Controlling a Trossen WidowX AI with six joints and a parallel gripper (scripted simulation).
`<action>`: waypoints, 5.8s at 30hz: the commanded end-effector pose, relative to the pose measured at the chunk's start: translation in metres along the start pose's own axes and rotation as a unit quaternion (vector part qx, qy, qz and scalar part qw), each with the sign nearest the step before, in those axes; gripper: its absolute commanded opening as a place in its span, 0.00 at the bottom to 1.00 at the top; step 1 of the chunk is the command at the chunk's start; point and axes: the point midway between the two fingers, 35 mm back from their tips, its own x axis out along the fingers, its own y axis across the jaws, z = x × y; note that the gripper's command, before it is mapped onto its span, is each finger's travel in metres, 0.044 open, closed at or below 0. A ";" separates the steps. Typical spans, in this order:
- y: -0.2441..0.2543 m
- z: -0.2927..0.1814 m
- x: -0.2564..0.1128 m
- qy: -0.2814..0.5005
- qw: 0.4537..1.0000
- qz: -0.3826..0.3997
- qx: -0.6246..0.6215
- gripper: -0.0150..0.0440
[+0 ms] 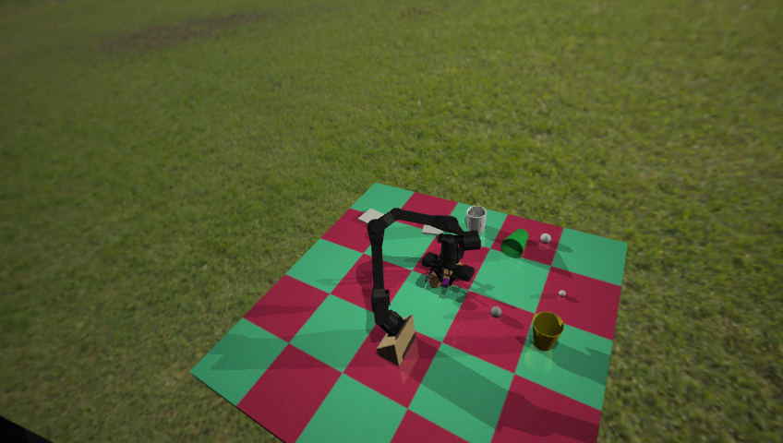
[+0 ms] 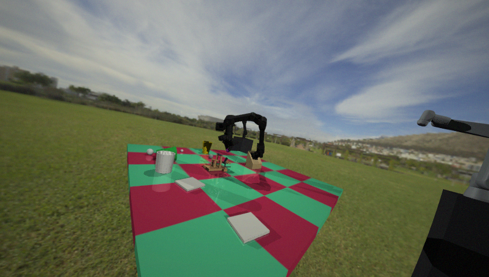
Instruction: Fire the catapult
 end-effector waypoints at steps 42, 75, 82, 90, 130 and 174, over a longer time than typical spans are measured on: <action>0.071 0.046 0.041 0.083 0.997 -0.006 -0.002 0.25; 0.034 0.131 -0.078 -0.185 0.976 -0.103 0.041 1.00; 0.031 0.190 -0.109 -0.296 0.949 -0.105 0.026 1.00; 0.046 0.252 -0.154 -0.414 0.907 -0.078 -0.009 1.00; 0.062 0.287 -0.180 -0.468 0.881 -0.053 -0.038 0.25; 0.116 0.193 -0.076 -0.201 0.874 -0.303 -0.321 0.25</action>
